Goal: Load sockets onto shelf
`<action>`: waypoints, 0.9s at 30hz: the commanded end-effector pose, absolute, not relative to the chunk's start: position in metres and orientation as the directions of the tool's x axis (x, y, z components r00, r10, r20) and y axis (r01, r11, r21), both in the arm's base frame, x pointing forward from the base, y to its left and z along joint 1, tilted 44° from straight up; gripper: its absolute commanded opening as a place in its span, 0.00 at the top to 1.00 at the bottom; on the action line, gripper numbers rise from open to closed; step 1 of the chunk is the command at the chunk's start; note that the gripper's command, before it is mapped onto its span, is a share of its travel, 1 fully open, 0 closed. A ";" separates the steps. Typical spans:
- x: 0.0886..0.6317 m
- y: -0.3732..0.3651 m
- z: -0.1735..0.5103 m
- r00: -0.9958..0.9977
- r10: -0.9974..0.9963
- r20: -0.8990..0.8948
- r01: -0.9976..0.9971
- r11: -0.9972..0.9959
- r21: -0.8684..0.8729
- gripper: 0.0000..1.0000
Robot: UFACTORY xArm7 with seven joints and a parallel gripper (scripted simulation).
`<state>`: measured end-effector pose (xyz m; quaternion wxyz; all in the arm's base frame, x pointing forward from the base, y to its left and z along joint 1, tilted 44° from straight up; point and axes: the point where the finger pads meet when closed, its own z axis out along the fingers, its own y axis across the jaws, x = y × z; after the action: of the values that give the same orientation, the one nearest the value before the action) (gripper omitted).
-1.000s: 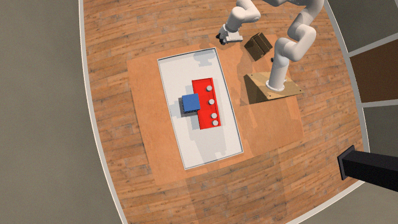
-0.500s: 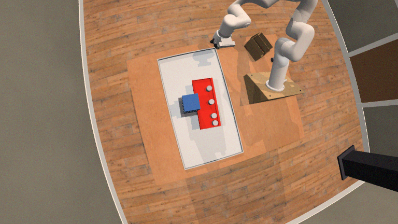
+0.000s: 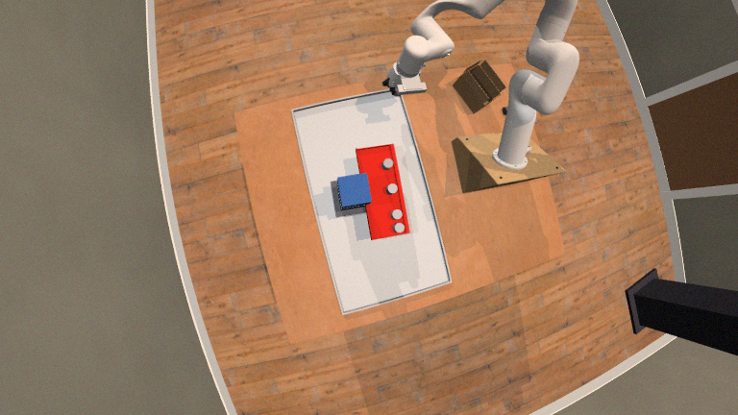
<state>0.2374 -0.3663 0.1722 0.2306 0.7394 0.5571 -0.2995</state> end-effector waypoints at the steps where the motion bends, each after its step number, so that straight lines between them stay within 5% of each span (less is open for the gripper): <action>1: 0.241 -0.373 0.167 0.200 0.685 -0.700 0.963 -0.270 0.010 1.00; 27: 0.242 -0.378 0.163 0.200 0.685 -0.700 0.963 -0.270 0.010 1.00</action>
<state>0.2409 -0.3780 0.1618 0.2310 0.7395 0.5570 -0.2993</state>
